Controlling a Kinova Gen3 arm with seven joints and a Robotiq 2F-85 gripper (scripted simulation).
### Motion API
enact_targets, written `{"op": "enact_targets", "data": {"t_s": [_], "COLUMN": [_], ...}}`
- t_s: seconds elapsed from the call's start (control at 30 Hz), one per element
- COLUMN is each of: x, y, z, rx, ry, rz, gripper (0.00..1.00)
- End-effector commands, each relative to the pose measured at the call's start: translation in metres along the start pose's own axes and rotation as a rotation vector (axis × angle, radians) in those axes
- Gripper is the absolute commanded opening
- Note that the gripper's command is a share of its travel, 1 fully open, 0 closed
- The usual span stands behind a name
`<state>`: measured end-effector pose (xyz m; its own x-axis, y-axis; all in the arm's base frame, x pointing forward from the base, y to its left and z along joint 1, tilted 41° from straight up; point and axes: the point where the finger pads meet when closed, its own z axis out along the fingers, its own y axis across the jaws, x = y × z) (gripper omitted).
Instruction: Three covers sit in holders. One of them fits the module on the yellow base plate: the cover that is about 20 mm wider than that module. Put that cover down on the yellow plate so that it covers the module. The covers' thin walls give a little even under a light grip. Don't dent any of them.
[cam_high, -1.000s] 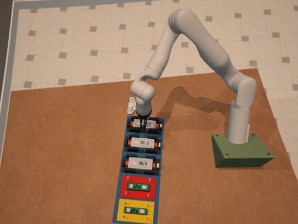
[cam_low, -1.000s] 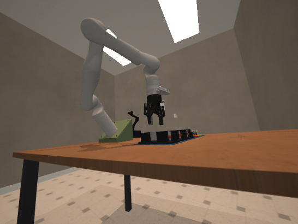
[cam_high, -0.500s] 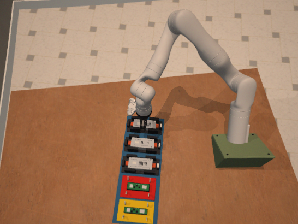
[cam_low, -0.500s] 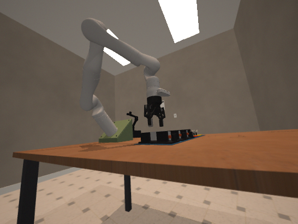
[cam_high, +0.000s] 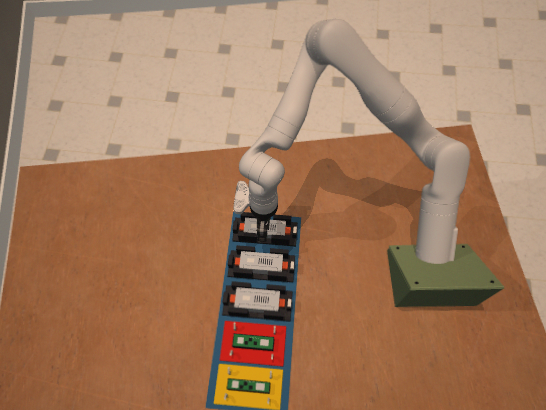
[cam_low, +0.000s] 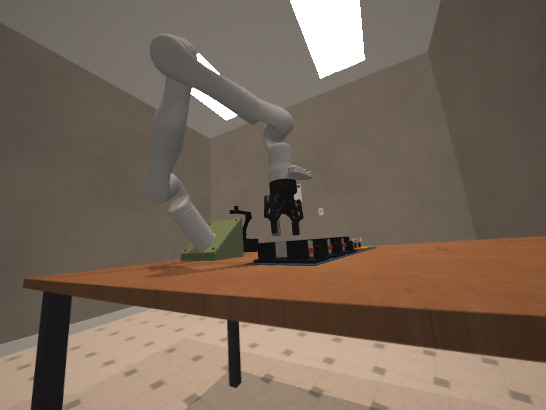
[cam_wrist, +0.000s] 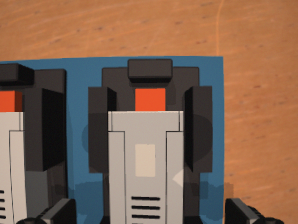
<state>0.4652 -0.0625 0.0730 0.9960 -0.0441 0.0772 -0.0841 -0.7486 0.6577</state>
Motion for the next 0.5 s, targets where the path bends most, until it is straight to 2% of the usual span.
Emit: {"op": "enact_targets", "data": {"t_s": [0.0, 0.47], "x": [0.0005, 0.0005], "y": [-0.0003, -0.0003], "z": [0.0001, 0.0093], "rx": [0.001, 0.001], "ry": [0.002, 0.002], "rz": [0.0, 0.0], "gripper": [1.0, 1.0]}}
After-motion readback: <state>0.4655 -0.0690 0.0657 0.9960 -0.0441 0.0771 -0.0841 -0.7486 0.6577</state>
